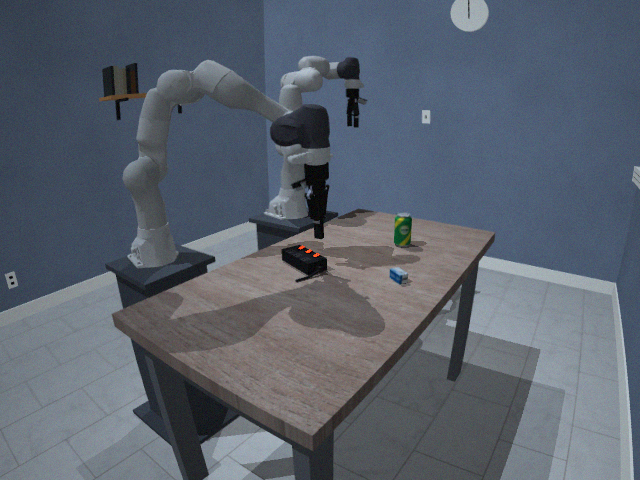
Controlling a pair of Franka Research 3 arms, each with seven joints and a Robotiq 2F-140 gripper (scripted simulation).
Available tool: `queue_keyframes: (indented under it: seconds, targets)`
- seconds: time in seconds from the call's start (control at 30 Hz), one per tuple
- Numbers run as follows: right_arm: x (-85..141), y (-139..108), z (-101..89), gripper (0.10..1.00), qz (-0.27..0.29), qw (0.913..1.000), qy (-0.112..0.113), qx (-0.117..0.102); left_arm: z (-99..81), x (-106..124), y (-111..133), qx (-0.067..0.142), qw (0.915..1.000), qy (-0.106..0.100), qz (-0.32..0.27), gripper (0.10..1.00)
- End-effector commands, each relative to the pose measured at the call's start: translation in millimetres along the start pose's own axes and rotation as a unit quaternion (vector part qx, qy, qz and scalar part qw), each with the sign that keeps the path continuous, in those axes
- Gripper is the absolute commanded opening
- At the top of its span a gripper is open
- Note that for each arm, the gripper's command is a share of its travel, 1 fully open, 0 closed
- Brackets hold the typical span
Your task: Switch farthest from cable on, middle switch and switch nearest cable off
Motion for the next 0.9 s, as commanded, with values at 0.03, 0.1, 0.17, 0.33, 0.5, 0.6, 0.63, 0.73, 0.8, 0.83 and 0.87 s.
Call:
queue_keyframes:
  seconds: [0.03, 0.1, 0.17, 0.33, 0.5, 0.6, 0.63, 0.73, 0.8, 0.83, 0.87]
  targets:
    - [3.2, 0.4, -0.4, 0.099, 0.150, 0.9885, -0.018, -0.003, -0.1, 0.0, 0.0, 0.000, 1.0000, 0.000, 0.000, 1.000]
    - [3.3, 0.4, -0.4, 0.099, 0.162, 0.9866, -0.019, -0.003, -0.1, 0.0, 0.0, 0.000, 1.0000, 0.000, 0.000, 1.000]
    - [3.8, 0.5, -0.4, 0.099, 0.195, 0.9806, -0.023, -0.004, -0.1, 0.0, 0.0, 0.000, 1.0000, 0.000, 0.000, 1.000]
    - [4.6, 0.7, -0.3, 0.099, 0.243, 0.9696, -0.030, -0.005, -0.1, 0.0, 0.0, 0.000, 1.0000, 0.000, 0.000, 1.000]
    - [4.6, 0.7, -0.2, 0.099, 0.243, 0.9696, -0.030, -0.005, -0.1, 0.0, 0.0, 0.000, 1.0000, 0.000, 0.000, 1.000]
    - [4.6, 0.7, 0.4, 0.099, 0.243, 0.9696, -0.030, -0.005, -0.1, 0.0, 0.0, 0.000, 1.0000, 0.000, 0.000, 1.000]
    - [4.5, 0.7, 0.7, 0.099, 0.243, 0.9696, -0.030, -0.005, -0.1, 0.0, 0.0, 0.000, 1.0000, 0.000, 0.000, 1.000]
    - [4.5, 0.7, 1.1, 0.099, 0.243, 0.9696, -0.030, -0.005, -0.1, 0.0, 0.0, 0.000, 1.0000, 0.000, 0.000, 1.000]
    - [4.5, 0.7, 2.2, 0.099, 0.243, 0.9696, -0.030, -0.005, -0.1, 0.0, 0.0, 0.000, 1.0000, 0.000, 0.000, 1.000]
    - [4.4, 0.7, 2.8, 0.099, 0.243, 0.9696, -0.030, -0.005, -0.1, 0.0, 0.0, 0.000, 1.0000, 0.000, 0.000, 1.000]
    - [4.4, 0.7, 3.6, 0.099, 0.243, 0.9696, -0.030, -0.005, -0.1, 0.0, 0.0, 0.000, 1.0000, 0.000, 0.000, 1.000]
Point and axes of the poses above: on each arm, the point where the finger pads meet when closed, its own z axis out along the fingers, its own x axis across the jaws, y = z × x, the point moved 6 cm from there along -z, back along the fingers, and after that the axes turned 13 degrees about -z, right-handed, at the moved point
